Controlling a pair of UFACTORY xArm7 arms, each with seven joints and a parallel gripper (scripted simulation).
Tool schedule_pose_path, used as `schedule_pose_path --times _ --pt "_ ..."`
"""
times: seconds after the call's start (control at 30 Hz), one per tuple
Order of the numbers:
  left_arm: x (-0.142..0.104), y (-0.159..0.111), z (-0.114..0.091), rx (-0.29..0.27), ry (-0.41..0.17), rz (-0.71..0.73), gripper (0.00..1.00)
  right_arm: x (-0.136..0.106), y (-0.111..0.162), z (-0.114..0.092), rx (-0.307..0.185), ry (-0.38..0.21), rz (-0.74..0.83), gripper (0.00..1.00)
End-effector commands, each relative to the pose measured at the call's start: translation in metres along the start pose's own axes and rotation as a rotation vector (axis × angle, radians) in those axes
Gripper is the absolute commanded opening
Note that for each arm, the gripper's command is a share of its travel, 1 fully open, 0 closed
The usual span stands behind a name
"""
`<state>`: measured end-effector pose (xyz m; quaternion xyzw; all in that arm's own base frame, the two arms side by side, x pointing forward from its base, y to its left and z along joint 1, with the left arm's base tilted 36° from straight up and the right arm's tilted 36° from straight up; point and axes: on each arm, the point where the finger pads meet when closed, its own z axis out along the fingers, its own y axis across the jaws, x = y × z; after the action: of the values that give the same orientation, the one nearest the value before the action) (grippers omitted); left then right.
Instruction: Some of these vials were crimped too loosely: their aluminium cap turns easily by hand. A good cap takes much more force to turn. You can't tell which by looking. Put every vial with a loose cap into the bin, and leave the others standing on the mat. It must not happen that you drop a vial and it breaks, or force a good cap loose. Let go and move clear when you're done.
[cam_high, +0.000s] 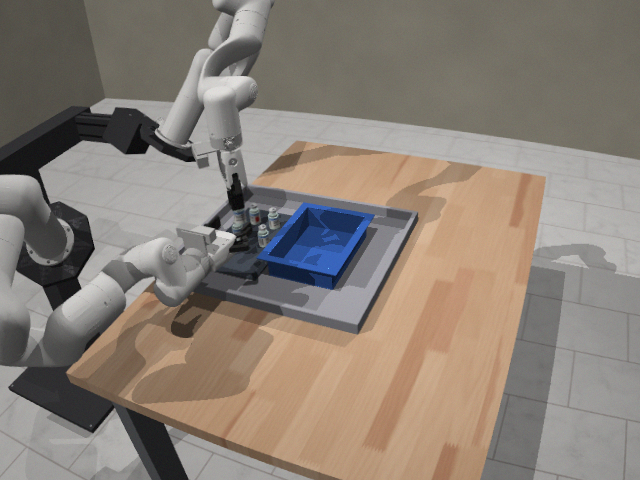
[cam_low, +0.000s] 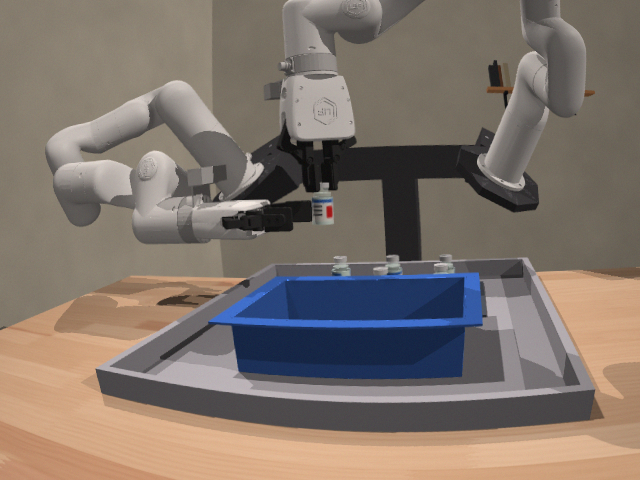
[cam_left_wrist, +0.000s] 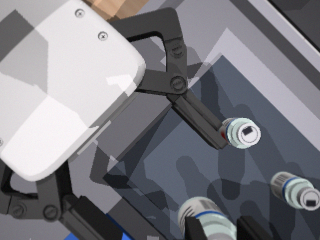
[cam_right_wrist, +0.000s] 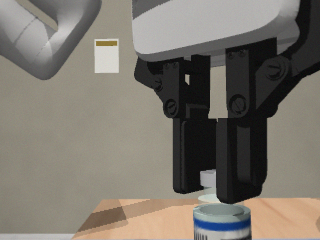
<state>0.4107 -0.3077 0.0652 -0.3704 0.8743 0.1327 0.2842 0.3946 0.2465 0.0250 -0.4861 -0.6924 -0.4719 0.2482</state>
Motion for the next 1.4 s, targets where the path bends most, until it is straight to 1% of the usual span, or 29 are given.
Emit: schedule_pose_path --times 0.0,0.07,0.1,0.57,0.63,0.67,1.13,1.2,1.23,1.37 --pt "0.001 -0.001 -0.003 0.005 0.002 0.000 0.23 0.003 0.000 -0.016 0.002 0.004 -0.004 1.00" --pt "0.001 -0.001 -0.003 0.005 0.002 0.000 0.23 0.003 0.000 -0.016 0.002 0.004 -0.004 1.00" --pt "0.001 -0.002 -0.002 0.005 0.002 0.000 0.23 0.002 0.000 -0.006 0.001 0.003 -0.003 1.00" --pt "0.001 -0.002 -0.002 0.005 0.002 0.000 0.23 0.003 0.000 -0.052 0.001 0.003 -0.003 1.00" --pt "0.001 -0.002 -0.002 0.005 0.002 0.000 0.23 0.003 0.000 -0.052 0.001 0.003 -0.003 1.00" --pt "0.001 -0.002 -0.002 0.005 0.002 0.000 0.23 0.003 0.000 -0.042 0.001 0.002 -0.003 1.00" --pt "0.001 -0.001 -0.002 0.005 0.002 0.000 0.23 0.004 -0.001 -0.085 0.001 0.002 -0.003 1.00" --pt "0.001 -0.001 -0.002 0.005 0.002 0.000 0.23 0.004 -0.001 -0.085 0.001 0.002 -0.003 1.00" --pt "0.001 -0.001 -0.002 0.005 0.002 0.000 0.23 0.003 -0.001 -0.073 0.001 0.001 -0.003 1.00" --pt "0.001 -0.002 -0.002 0.005 0.002 0.000 0.23 0.003 0.000 -0.077 0.001 0.002 -0.003 1.00"
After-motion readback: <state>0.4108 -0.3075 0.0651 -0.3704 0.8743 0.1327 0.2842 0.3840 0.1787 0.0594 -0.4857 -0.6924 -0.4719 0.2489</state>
